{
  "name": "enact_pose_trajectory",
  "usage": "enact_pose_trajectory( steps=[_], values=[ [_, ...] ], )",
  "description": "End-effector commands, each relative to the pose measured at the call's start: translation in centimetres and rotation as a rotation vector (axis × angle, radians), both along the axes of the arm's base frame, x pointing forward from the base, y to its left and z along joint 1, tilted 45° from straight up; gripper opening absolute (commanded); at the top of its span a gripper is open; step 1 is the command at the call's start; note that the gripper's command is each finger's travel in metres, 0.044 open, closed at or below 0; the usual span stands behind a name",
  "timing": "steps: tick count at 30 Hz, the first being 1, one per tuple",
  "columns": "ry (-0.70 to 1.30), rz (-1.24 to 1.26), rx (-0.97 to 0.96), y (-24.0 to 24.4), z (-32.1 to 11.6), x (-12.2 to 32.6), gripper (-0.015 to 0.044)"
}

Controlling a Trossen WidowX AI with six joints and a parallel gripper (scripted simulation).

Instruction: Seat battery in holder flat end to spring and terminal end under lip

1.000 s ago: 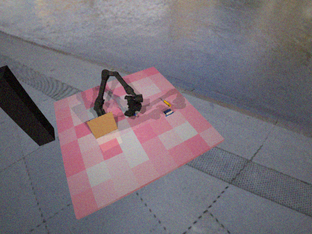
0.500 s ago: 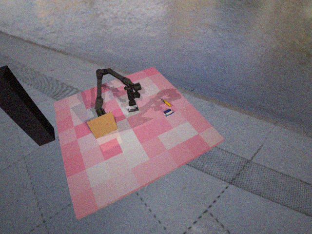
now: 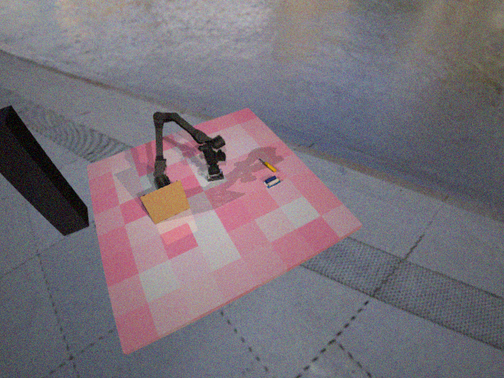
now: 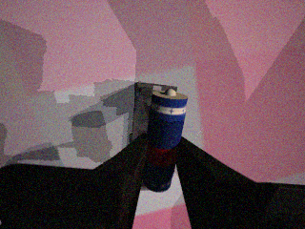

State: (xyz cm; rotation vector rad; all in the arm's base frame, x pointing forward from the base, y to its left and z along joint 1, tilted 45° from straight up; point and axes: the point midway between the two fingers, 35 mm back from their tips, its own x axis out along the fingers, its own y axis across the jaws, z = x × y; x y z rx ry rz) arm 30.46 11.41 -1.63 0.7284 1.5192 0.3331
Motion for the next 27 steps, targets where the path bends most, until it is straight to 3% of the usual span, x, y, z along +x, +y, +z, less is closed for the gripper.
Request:
enact_pose_trajectory(
  steps=[1, 27],
  values=[
    [-0.032, -0.033, -0.014, 0.4, -0.2, 0.0, 0.007],
    [-0.16, -0.169, -0.086, 1.9, -1.5, -0.5, 0.007]
  ],
)
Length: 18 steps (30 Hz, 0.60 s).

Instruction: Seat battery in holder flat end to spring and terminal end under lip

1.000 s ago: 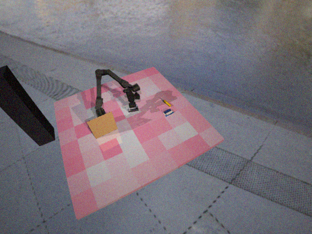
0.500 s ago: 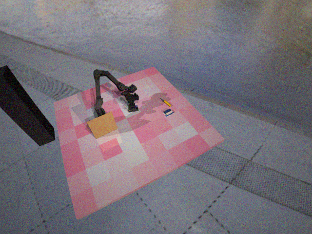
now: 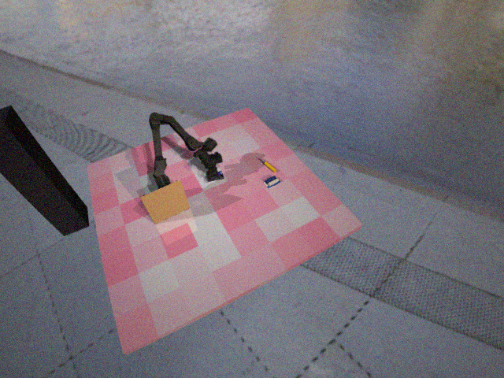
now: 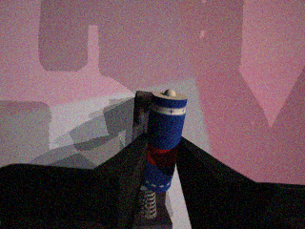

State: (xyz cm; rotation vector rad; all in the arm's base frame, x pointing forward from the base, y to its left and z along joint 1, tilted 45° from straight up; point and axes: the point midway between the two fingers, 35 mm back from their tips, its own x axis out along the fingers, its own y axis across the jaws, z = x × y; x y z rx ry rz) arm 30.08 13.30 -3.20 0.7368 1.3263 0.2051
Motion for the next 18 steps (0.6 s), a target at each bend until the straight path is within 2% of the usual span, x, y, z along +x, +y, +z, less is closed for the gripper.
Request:
enact_pose_trajectory(
  steps=[1, 18],
  values=[
    [-0.022, -0.022, -0.009, 0.08, 0.06, -0.12, 0.007],
    [-0.1, -0.114, -0.045, 0.72, 0.02, -0.69, 0.007]
  ],
)
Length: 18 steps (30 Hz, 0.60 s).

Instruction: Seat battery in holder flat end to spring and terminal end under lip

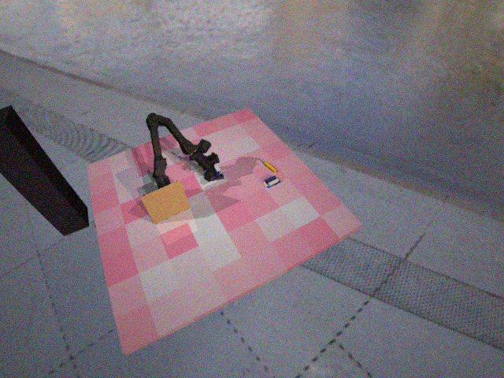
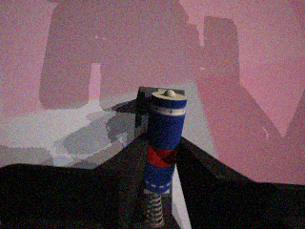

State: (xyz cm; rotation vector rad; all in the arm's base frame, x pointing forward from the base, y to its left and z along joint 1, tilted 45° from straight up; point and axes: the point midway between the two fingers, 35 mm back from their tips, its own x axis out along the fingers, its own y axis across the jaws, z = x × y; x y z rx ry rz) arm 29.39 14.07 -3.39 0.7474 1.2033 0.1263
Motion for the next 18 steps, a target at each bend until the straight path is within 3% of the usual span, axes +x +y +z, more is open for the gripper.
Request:
enact_pose_trajectory(
  steps=[1, 18],
  values=[
    [-0.012, -0.013, -0.002, 0.0, 0.2, 0.0, 0.007],
    [-0.008, -0.017, -0.011, 0.4, 0.4, -1.8, 0.007]
  ],
)
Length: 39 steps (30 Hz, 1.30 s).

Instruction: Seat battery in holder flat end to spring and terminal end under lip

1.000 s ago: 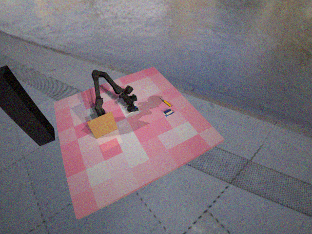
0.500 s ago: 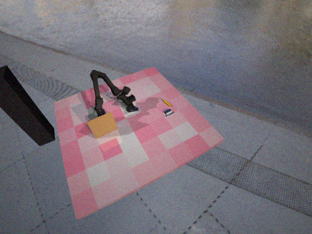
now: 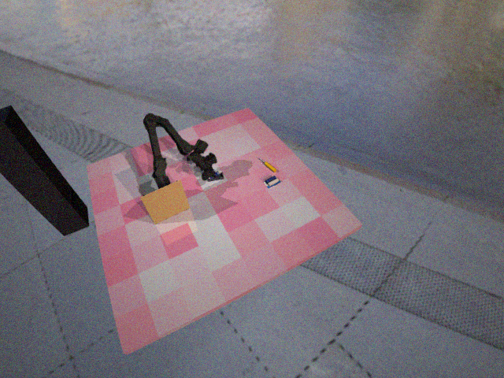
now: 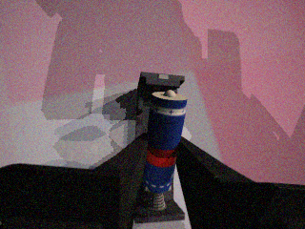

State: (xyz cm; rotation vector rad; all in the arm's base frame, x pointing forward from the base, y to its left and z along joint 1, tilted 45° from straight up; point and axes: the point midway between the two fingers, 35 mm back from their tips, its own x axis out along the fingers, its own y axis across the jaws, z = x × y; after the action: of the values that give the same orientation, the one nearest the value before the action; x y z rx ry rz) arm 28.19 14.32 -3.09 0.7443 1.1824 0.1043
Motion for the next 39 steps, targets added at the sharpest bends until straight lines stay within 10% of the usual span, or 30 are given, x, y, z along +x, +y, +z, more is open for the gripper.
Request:
enact_pose_trajectory(
  steps=[1, 39],
  values=[
    [0.006, 0.004, 0.003, 0.15, 0.1, -0.65, 0.007],
    [0.141, 0.128, -0.011, 0.2, -0.79, -0.08, 0.007]
  ],
)
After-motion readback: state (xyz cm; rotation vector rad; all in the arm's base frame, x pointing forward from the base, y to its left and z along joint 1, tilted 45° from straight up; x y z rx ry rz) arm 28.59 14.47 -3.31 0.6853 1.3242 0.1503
